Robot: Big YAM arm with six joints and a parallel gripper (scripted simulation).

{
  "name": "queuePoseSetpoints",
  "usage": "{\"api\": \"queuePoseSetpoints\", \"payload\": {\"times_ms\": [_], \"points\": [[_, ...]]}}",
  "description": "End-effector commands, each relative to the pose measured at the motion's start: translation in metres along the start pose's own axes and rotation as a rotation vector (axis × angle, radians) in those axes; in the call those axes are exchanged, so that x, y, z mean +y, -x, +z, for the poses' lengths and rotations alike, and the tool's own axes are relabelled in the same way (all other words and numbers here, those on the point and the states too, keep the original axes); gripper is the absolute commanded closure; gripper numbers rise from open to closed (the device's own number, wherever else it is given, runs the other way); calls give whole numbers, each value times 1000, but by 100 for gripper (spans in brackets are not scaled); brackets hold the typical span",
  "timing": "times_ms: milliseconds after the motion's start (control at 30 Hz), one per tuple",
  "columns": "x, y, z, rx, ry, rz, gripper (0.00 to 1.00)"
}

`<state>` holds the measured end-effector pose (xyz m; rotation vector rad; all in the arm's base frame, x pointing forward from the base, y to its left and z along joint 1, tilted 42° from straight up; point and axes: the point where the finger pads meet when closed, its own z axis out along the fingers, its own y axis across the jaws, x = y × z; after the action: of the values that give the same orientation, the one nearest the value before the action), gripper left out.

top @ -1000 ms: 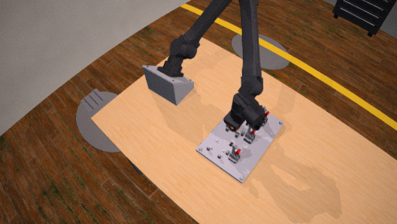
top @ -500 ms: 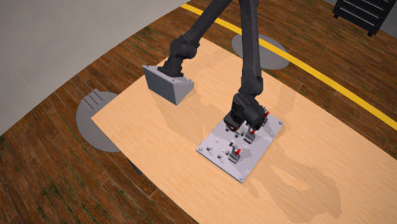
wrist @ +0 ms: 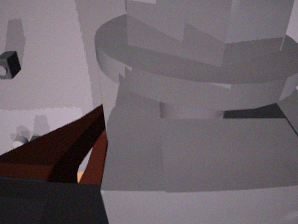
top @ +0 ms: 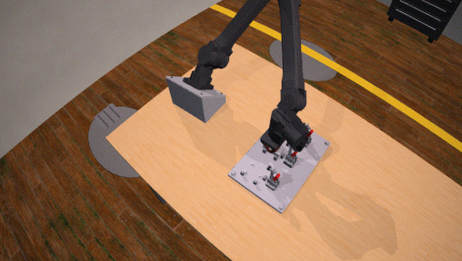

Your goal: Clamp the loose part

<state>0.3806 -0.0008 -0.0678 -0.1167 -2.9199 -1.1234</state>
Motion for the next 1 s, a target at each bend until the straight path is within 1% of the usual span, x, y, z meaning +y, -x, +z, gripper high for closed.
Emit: {"api": "queuePoseSetpoints", "payload": {"times_ms": [0, 967], "points": [[5, 2, -3, -15, -2, -8, 100], [5, 4, -4, -17, -2, -9, 100]]}}
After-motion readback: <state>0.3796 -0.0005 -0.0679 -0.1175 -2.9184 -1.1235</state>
